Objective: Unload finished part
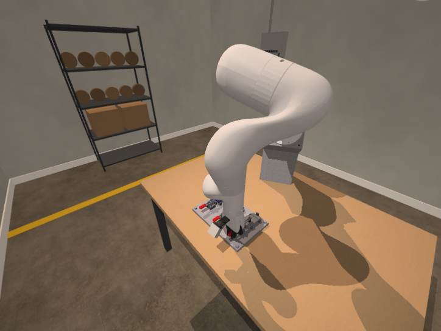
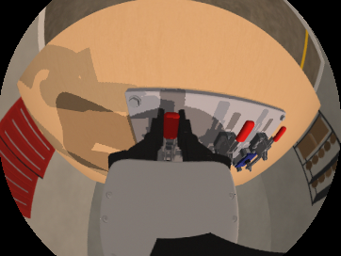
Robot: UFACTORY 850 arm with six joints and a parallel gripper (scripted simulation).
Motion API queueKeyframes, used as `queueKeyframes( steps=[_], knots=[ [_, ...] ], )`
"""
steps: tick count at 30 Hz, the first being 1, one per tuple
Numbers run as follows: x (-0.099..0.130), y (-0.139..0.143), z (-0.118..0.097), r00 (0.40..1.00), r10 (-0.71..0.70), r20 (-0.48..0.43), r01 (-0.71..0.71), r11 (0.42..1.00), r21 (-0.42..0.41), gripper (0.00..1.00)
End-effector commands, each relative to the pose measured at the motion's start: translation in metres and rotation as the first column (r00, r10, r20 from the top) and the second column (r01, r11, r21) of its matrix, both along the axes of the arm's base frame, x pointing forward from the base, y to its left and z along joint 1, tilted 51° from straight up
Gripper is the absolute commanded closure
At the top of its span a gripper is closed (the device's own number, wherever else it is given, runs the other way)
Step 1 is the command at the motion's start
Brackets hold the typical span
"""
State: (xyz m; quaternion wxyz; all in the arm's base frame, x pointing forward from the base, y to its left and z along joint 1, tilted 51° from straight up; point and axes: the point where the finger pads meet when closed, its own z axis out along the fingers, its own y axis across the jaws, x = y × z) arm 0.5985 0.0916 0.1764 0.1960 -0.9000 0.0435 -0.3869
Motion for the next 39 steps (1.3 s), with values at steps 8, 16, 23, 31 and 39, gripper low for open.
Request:
queueKeyframes(
  steps=[8, 16, 23, 31, 39],
  knots=[
    [-0.0001, -0.0002, 0.0005, 1.0, 0.0, 0.001, 0.0, 1.0, 0.0, 1.0],
    [-0.0008, -0.0003, 0.0008, 1.0, 0.0, 0.001, 0.0, 1.0, 0.0, 1.0],
    [-0.0023, -0.0007, 0.0013, 1.0, 0.0, 0.001, 0.0, 1.0, 0.0, 1.0],
    [-0.0043, -0.0012, 0.0021, 1.0, 0.0, 0.001, 0.0, 1.0, 0.0, 1.0],
    [-0.0081, -0.0019, 0.0032, 1.0, 0.0, 0.001, 0.0, 1.0, 0.0, 1.0]
  ],
)
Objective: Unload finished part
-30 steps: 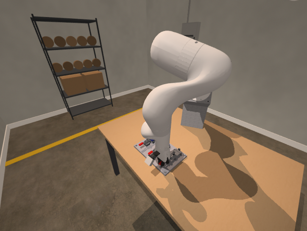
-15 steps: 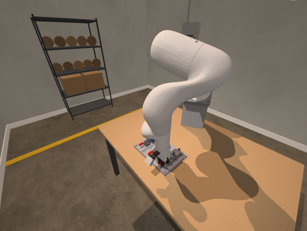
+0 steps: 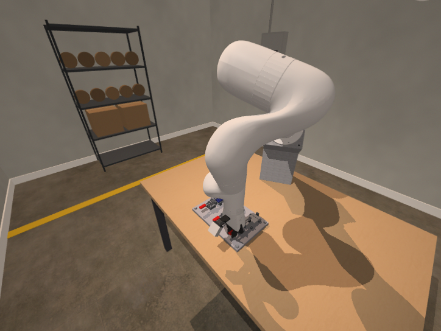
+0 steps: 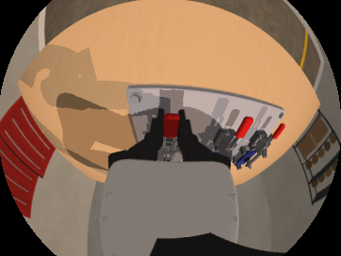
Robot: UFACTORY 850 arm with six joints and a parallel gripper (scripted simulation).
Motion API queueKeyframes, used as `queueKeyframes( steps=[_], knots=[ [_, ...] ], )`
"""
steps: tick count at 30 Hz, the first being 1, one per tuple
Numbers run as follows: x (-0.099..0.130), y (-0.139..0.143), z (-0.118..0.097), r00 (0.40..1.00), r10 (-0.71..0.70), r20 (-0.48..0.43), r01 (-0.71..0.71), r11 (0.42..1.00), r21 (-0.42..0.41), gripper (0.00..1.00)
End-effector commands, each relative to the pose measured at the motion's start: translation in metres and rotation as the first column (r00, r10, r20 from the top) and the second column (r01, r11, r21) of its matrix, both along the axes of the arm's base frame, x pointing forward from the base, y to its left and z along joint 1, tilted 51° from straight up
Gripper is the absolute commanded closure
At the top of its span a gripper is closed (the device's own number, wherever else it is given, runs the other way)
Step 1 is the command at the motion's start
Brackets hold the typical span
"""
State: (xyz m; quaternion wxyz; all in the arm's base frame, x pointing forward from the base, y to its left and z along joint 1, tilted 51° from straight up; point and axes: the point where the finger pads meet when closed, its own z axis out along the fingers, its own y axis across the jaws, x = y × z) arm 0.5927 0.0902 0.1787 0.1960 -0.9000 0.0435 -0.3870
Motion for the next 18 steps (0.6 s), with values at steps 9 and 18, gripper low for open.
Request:
queueKeyframes(
  steps=[9, 18],
  knots=[
    [-0.007, -0.001, 0.002, 1.0, 0.0, 0.001, 0.0, 1.0, 0.0, 1.0],
    [-0.013, -0.002, 0.002, 1.0, 0.0, 0.001, 0.0, 1.0, 0.0, 1.0]
  ],
)
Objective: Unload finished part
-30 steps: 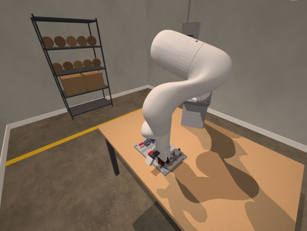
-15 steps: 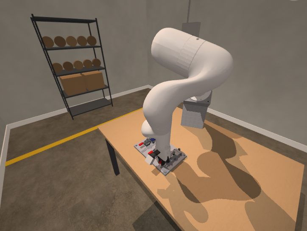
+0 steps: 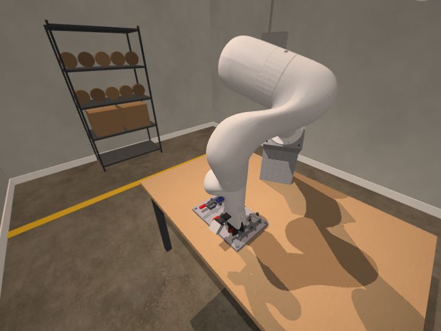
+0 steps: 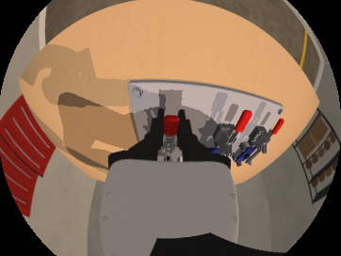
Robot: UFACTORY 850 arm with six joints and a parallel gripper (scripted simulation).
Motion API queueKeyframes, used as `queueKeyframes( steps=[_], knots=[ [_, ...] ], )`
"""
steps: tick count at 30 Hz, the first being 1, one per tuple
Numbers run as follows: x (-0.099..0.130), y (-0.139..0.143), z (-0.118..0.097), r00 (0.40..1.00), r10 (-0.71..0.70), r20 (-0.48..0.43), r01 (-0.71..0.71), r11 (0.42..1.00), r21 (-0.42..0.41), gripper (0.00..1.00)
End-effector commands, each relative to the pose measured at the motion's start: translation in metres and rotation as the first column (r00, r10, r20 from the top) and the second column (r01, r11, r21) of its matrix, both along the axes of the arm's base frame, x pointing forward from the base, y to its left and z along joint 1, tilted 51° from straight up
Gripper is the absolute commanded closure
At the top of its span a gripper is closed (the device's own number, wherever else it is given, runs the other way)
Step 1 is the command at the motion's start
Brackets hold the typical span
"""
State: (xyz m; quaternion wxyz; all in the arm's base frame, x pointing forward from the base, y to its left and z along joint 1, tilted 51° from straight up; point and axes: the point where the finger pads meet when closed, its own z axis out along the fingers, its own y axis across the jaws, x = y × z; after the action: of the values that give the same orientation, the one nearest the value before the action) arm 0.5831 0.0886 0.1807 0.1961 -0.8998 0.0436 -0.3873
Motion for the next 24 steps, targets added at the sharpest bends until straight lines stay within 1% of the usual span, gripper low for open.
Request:
queueKeyframes(
  steps=[1, 24],
  knots=[
    [-0.004, -0.001, 0.0, 1.0, 0.0, 0.0, 0.0, 1.0, 0.0, 1.0],
    [-0.021, -0.001, -0.002, 1.0, 0.0, 0.0, 0.0, 1.0, 0.0, 1.0]
  ],
)
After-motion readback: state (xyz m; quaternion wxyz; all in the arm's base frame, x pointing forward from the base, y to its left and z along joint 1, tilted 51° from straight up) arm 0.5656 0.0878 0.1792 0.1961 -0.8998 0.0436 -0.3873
